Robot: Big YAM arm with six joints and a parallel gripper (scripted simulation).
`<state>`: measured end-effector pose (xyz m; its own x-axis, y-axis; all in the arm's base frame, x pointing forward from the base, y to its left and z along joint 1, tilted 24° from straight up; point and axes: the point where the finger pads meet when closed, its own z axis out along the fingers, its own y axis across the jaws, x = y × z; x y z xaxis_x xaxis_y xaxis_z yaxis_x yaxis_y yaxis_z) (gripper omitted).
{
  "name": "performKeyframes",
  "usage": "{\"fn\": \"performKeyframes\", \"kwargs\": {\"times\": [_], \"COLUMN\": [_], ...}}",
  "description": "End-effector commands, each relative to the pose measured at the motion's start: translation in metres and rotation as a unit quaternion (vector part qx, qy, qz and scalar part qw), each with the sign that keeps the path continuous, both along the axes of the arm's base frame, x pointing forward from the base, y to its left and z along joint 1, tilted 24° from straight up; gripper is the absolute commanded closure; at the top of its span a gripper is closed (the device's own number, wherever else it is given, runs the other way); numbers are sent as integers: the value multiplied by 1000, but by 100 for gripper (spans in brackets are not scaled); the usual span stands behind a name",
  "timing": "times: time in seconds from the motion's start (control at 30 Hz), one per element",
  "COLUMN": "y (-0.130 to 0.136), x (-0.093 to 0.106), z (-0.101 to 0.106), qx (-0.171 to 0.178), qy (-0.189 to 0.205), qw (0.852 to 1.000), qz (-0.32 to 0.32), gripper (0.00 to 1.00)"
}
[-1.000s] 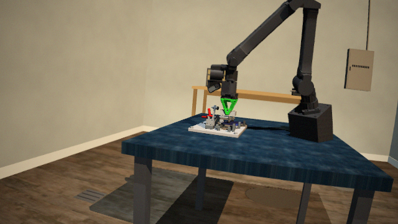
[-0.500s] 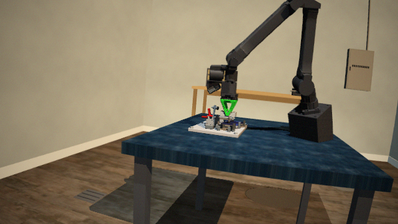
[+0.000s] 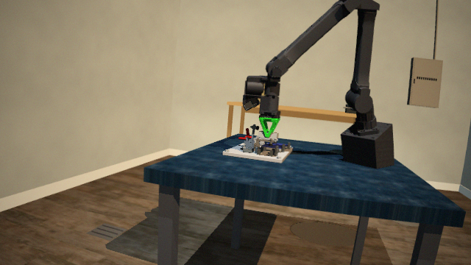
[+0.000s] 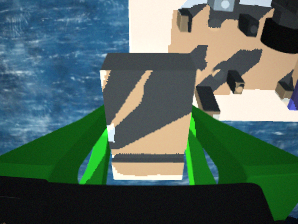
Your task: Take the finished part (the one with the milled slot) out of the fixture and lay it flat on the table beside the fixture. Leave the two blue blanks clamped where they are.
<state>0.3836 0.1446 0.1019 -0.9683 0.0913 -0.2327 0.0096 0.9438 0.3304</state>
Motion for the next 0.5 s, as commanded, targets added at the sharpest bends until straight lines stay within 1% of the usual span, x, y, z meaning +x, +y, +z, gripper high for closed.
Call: {"fn": "performKeyframes", "kwargs": {"times": [0.0,0.27,0.47], "y": [15,29,42], "x": [21,21,21], "z": [42,46,39], "qx": [13,14,11], "qy": [-36,-35,-21], "qw": [999,999,1000], "qz": [-9,-9,-9], "gripper": [100,100,100]}}
